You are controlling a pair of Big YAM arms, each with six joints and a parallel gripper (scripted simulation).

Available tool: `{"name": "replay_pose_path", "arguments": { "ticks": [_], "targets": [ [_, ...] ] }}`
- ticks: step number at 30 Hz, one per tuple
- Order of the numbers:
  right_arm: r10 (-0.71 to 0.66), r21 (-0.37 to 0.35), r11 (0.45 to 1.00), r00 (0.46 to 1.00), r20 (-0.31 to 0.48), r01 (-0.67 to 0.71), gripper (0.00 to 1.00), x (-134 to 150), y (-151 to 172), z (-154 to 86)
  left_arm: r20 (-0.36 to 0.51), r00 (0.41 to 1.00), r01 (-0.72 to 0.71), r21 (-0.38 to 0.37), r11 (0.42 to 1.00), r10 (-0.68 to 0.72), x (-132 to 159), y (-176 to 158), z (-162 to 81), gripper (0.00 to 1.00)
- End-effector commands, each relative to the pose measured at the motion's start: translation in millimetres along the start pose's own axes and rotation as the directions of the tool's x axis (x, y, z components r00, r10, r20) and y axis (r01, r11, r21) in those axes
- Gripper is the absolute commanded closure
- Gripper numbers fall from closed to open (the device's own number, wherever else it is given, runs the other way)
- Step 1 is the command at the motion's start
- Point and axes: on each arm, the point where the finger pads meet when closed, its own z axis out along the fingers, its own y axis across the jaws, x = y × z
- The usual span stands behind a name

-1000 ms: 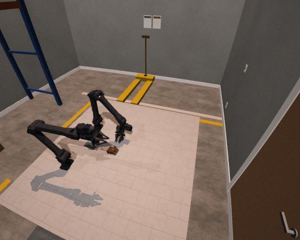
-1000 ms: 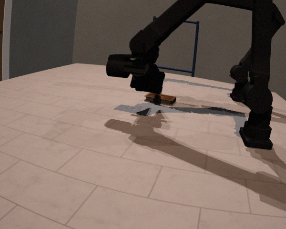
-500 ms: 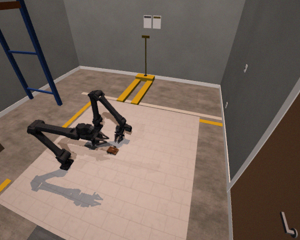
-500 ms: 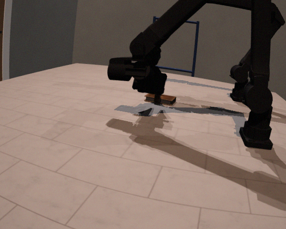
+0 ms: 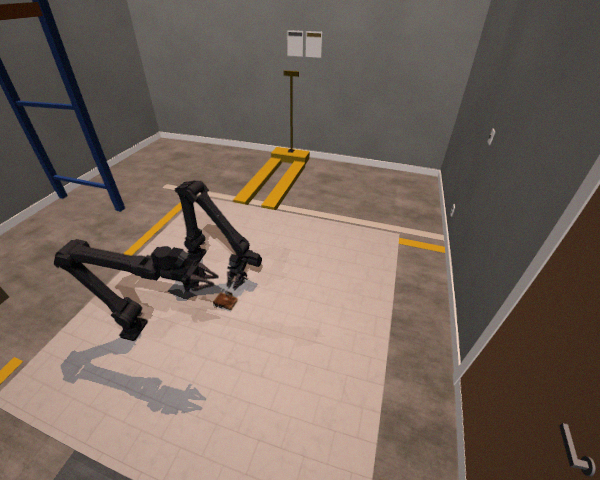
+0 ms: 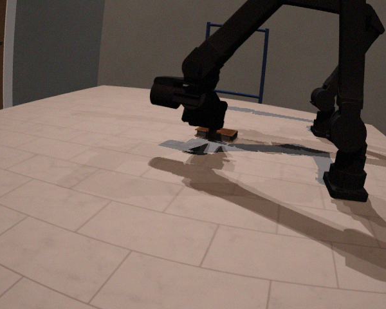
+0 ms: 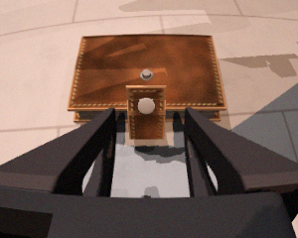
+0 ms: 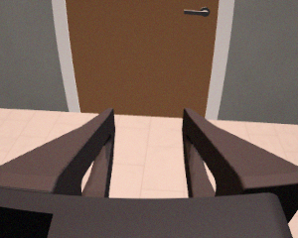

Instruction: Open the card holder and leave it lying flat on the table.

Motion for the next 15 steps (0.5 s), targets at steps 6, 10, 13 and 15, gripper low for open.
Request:
{"name": "replay_pose_path", "arguments": {
  "ticks": [6, 10, 13, 15],
  "targets": [
    [0.000, 0.000, 1.000, 0.999, 0.046, 0.000, 0.64, -26, 0, -2, -0.003, 1.000, 0.013, 0.002, 1.000, -0.013, 3, 0, 14, 0.64],
    [0.000, 0.000, 1.000, 0.999, 0.046, 0.000, 0.64, -26, 0, -2, -0.002, 0.999, 0.037, 0.002, 0.999, -0.037, 4, -1, 22, 0.64],
    [0.000, 0.000, 1.000, 0.999, 0.046, 0.000, 0.64, -26, 0, -2, -0.001, 1.000, 0.030, 0.000, 1.000, -0.030, 2, 0, 26, 0.64],
    [0.000, 0.000, 1.000, 0.999, 0.046, 0.000, 0.64, -26, 0, -2, -0.001, 1.000, 0.029, -0.001, 1.000, -0.029, 1, 0, 30, 0.64]
  ]
}}
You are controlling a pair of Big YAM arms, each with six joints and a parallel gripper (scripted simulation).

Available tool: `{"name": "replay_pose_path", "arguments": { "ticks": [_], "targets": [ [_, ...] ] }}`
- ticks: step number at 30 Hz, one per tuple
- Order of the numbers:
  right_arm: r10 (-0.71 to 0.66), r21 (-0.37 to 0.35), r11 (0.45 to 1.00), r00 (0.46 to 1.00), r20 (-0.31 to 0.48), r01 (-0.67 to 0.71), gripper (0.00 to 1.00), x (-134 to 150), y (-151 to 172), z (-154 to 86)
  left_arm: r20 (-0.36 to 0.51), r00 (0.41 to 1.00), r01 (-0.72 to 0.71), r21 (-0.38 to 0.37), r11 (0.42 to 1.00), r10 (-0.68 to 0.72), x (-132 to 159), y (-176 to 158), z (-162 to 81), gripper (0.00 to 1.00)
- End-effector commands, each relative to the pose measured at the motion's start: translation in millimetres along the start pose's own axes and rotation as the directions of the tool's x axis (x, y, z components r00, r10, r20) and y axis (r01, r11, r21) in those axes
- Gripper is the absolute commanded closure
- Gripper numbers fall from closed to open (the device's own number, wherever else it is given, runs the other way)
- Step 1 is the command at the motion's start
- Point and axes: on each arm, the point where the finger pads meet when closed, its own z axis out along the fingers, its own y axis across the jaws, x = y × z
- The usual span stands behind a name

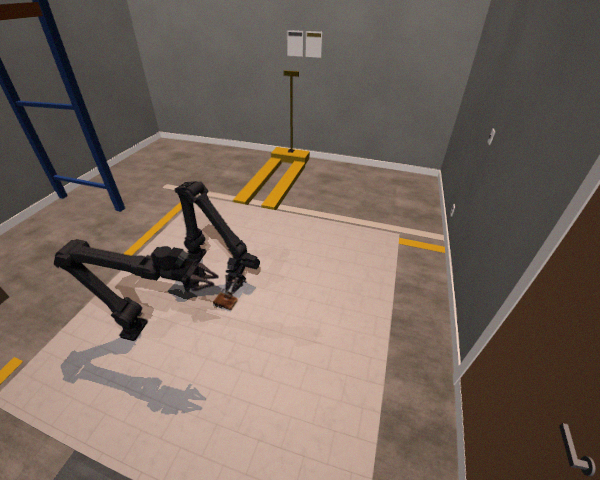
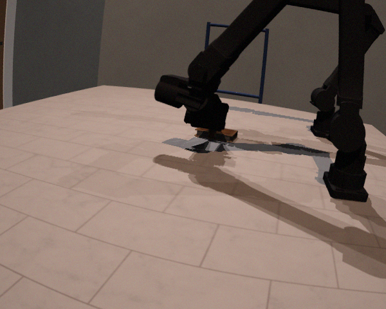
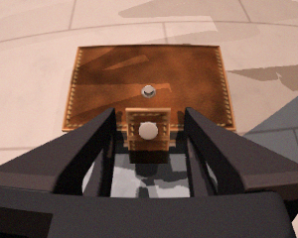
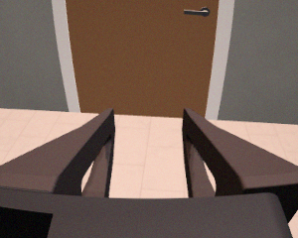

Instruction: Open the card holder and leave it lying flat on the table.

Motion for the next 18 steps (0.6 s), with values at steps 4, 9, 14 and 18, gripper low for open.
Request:
{"name": "replay_pose_path", "arguments": {
  "ticks": [4, 9, 14, 18],
  "targets": [
    [0.000, 0.000, 1.000, 0.999, 0.046, 0.000, 0.64, -26.4, 0.0, -1.8, -0.001, 0.999, 0.033, 0.005, 0.999, -0.033, 3.7, -1.2, 16.1, 0.64],
    [0.000, 0.000, 1.000, 0.999, 0.046, 0.000, 0.64, -26.4, 0.0, -1.8, 0.000, 1.000, 0.001, -0.001, 1.000, -0.001, -0.8, 0.1, 16.9, 0.64],
    [0.000, 0.000, 1.000, 0.999, 0.046, 0.000, 0.64, -26.4, 0.0, -1.8, 0.003, 1.000, 0.000, -0.015, 1.000, 0.000, -1.7, 6.8, 14.3, 0.79],
    [0.000, 0.000, 1.000, 0.999, 0.046, 0.000, 0.64, -26.4, 0.0, -1.8, 0.004, 1.000, -0.001, -0.015, 1.000, 0.001, -1.7, 6.9, 14.3, 0.79]
  ]
}}
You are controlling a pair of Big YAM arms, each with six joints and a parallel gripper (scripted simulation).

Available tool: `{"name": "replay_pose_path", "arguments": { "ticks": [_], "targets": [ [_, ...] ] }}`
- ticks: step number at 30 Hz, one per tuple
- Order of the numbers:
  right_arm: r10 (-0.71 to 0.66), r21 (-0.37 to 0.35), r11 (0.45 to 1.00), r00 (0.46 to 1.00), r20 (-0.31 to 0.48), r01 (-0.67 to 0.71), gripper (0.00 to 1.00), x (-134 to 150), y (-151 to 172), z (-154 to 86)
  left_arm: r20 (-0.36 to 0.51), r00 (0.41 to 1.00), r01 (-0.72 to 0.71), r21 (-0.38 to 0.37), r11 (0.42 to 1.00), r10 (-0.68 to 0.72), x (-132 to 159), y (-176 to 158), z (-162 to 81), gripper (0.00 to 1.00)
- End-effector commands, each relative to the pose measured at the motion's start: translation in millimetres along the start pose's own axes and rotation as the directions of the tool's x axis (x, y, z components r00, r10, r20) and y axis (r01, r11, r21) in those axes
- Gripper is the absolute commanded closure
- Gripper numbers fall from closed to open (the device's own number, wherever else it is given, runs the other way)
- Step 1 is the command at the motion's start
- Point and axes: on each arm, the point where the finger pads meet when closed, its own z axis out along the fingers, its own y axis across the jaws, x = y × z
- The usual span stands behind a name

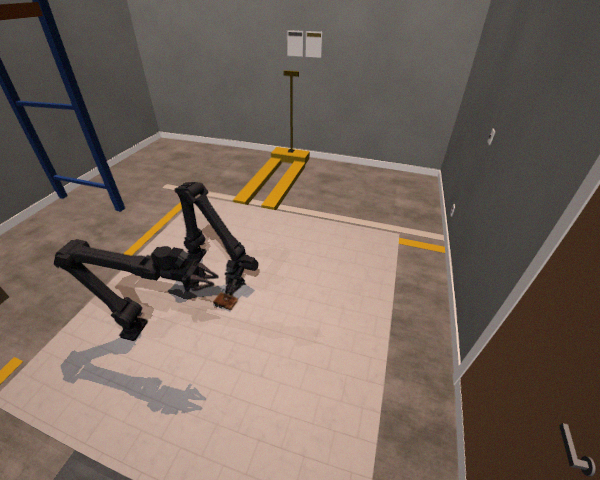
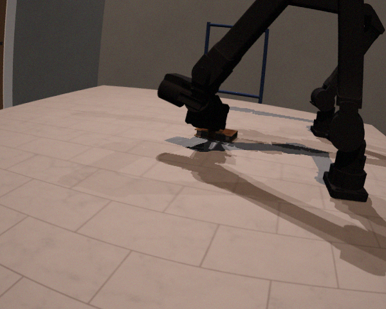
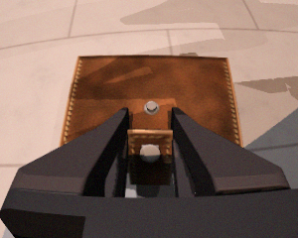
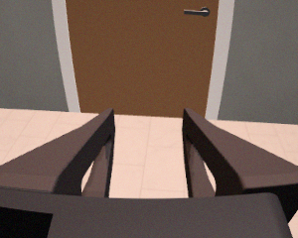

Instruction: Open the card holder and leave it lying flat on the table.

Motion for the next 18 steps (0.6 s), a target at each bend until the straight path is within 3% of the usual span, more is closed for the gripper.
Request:
{"name": "replay_pose_path", "arguments": {
  "ticks": [1, 3, 4, 18],
  "targets": [
    [0.000, 0.000, 1.000, 0.999, 0.046, 0.000, 0.64, -26, 0, -2, 0.002, 1.000, 0.002, -0.009, 1.000, -0.002, 1, 5, 0, 0.79],
    [0.000, 0.000, 1.000, 0.999, 0.046, 0.000, 0.64, -26, 0, -2, 0.002, 1.000, 0.002, -0.009, 1.000, -0.002, 1, 5, 0, 0.79],
    [0.000, 0.000, 1.000, 0.999, 0.046, 0.000, 0.64, -26, 0, -2, 0.003, 1.000, -0.010, -0.005, 1.000, 0.010, -15, 4, -2, 0.79],
    [0.000, 0.000, 1.000, 0.999, 0.046, 0.000, 0.64, -26, 0, -2, 0.008, 0.999, -0.049, -0.022, 0.999, 0.049, -41, 21, -5, 0.79]
  ]
}}
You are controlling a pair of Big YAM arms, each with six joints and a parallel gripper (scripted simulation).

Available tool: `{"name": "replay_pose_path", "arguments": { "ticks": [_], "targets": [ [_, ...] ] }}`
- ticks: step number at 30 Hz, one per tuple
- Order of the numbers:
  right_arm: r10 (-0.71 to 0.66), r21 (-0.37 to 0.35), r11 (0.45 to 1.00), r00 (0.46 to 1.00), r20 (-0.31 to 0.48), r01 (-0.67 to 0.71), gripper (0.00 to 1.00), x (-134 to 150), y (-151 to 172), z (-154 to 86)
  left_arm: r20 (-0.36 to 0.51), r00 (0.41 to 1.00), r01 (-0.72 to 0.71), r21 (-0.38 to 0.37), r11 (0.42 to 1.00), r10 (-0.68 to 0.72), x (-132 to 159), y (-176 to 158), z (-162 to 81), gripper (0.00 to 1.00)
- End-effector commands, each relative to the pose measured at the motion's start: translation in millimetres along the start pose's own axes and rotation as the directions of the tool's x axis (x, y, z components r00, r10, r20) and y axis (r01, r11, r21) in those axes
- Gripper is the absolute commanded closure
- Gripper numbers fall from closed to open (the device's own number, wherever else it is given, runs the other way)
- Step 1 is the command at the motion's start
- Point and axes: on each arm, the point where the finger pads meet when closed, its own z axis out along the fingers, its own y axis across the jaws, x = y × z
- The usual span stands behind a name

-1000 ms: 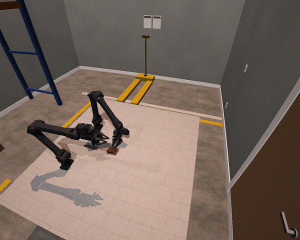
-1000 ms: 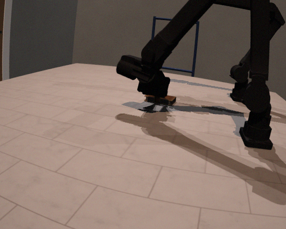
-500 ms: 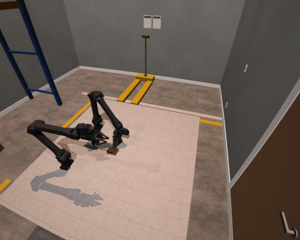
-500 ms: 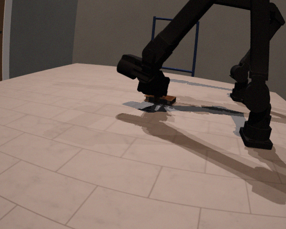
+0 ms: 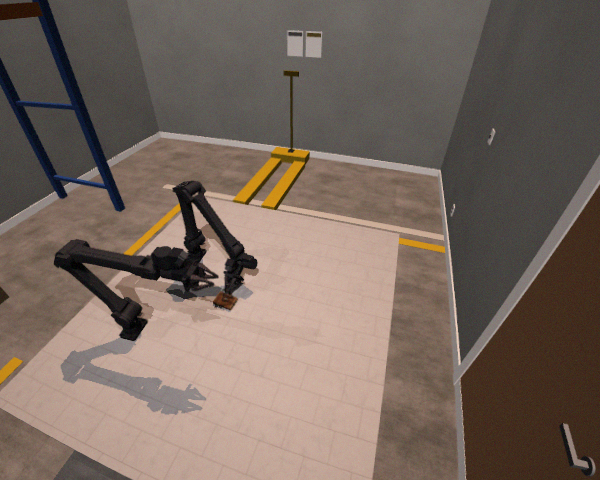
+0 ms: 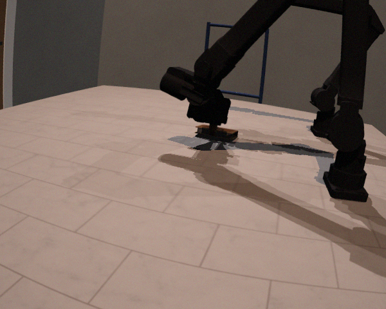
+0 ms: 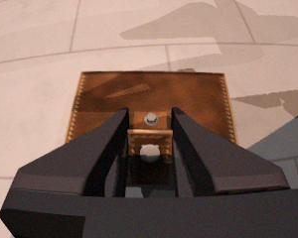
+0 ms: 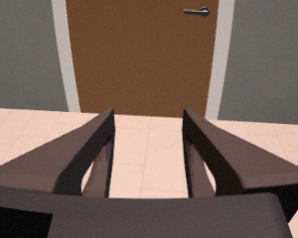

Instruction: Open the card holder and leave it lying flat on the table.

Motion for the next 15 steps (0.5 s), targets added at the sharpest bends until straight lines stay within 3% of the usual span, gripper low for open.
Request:
{"name": "replay_pose_path", "arguments": {
  "ticks": [1, 8, 15],
  "targets": [
    [0.000, 0.000, 1.000, 0.999, 0.046, 0.000, 0.64, -26, 0, -2, 0.009, 0.998, -0.055, -0.025, 0.998, 0.055, -28, 22, -4, 0.79],
    [0.000, 0.000, 1.000, 0.999, 0.046, 0.000, 0.64, -26, 0, -2, 0.008, 0.999, -0.042, -0.019, 0.999, 0.042, -28, 19, -1, 0.79],
    [0.000, 0.000, 1.000, 0.999, 0.046, 0.000, 0.64, -26, 0, -2, 0.015, 0.997, -0.076, -0.036, 0.996, 0.076, -47, 26, -2, 0.79]
  ]
}}
